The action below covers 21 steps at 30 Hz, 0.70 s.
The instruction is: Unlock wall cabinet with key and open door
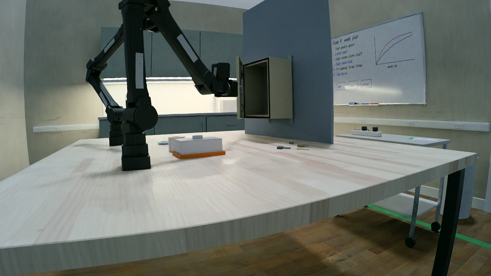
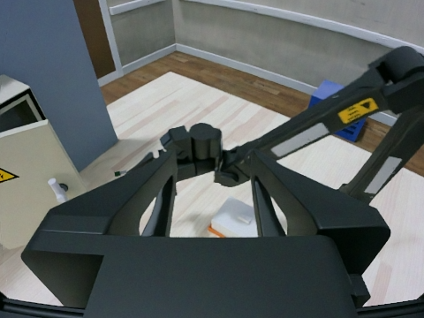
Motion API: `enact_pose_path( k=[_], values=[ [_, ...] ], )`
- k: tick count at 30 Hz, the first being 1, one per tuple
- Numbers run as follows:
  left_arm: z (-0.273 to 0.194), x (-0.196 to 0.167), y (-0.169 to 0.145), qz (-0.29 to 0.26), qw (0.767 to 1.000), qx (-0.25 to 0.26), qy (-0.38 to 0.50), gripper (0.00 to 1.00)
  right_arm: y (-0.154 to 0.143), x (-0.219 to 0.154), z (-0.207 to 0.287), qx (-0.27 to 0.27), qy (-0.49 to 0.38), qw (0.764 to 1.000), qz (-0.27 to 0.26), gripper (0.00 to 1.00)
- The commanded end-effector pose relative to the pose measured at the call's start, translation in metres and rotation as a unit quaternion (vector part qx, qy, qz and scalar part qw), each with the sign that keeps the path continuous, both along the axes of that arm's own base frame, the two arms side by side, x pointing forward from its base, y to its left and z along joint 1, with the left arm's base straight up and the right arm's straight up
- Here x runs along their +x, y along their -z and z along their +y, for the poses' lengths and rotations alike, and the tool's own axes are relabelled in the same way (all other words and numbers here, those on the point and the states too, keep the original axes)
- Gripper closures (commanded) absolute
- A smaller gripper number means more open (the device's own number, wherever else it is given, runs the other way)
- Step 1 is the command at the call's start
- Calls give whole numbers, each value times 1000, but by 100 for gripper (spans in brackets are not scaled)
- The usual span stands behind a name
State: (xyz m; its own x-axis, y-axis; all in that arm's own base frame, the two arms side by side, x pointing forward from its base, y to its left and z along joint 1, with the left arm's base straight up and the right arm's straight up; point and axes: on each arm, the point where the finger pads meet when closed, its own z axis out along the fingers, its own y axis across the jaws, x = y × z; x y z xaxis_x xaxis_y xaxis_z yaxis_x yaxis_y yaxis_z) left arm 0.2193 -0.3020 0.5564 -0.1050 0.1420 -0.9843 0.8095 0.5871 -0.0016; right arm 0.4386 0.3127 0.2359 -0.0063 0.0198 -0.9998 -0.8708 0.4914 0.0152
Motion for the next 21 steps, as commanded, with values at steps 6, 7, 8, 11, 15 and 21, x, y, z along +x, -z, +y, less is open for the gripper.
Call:
enact_pose_path(
  k=[6,7,8,11,15,21],
  values=[
    [37,25,25,-13,998,-8,-59,57,2,61,30,4,-48,998,-42,49],
    [47,32,34,-13,997,-8,-74,57,8,65,33,1,-55,998,-38,49],
    [57,38,44,-13,996,-8,-90,57,14,70,35,-1,-61,998,-34,49],
    [90,56,77,-9,990,-7,-144,57,30,81,43,-7,-78,997,-23,49],
    [109,65,98,3,984,-5,-179,57,34,84,47,-8,-86,996,-21,49],
    [120,89,129,24,975,14,-222,57,24,84,47,-5,-88,996,-31,49]
  ],
)
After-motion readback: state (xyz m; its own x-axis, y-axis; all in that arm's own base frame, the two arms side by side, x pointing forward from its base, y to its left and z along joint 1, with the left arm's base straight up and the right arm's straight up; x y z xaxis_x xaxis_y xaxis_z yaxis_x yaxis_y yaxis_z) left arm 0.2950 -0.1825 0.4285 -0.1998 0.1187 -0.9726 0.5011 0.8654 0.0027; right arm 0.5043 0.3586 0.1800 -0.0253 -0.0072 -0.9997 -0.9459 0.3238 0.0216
